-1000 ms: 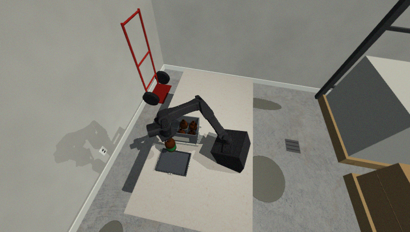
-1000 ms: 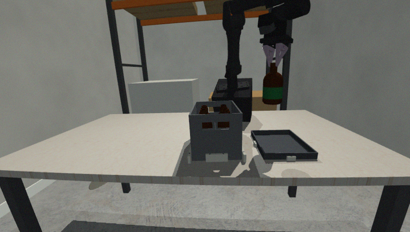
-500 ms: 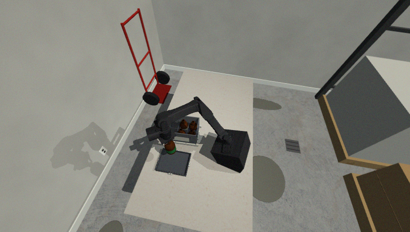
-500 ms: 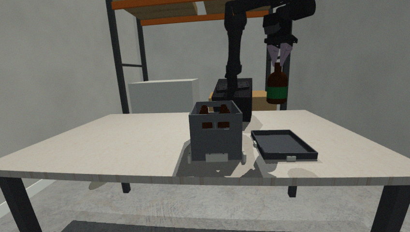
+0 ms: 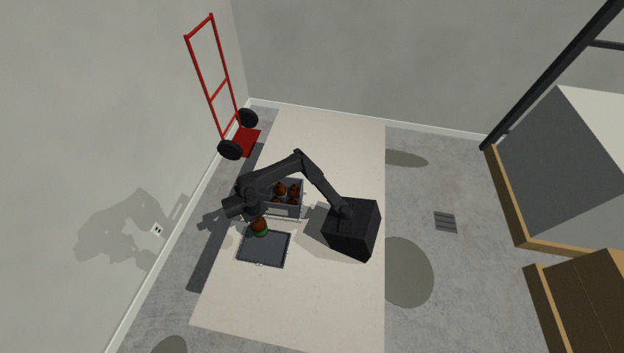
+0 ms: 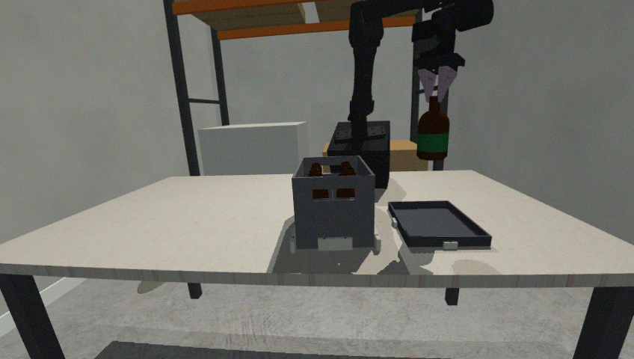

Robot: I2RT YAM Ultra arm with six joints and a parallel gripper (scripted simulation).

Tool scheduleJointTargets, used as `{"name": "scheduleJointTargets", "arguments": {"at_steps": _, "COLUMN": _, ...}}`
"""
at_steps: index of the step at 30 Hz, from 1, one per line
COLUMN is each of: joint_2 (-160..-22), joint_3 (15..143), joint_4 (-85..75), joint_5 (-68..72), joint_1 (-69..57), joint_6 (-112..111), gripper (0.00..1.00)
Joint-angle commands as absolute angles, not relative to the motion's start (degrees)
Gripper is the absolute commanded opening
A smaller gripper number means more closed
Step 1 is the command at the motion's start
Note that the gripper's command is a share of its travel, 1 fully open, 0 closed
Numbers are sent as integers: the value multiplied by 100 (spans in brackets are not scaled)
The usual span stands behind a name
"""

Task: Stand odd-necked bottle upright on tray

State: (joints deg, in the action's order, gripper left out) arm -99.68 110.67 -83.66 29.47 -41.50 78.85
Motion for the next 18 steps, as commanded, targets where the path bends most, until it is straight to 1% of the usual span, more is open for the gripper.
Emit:
{"name": "scheduleJointTargets", "arguments": {"at_steps": 1, "joint_2": -9898, "joint_3": 11283, "joint_4": -8483, "joint_5": 3088, "joint_1": -4293, "joint_6": 7995, "gripper": 0}}
{"name": "scheduleJointTargets", "arguments": {"at_steps": 18, "joint_2": -9972, "joint_3": 11356, "joint_4": -8534, "joint_5": 3122, "joint_1": -4403, "joint_6": 8118, "gripper": 0}}
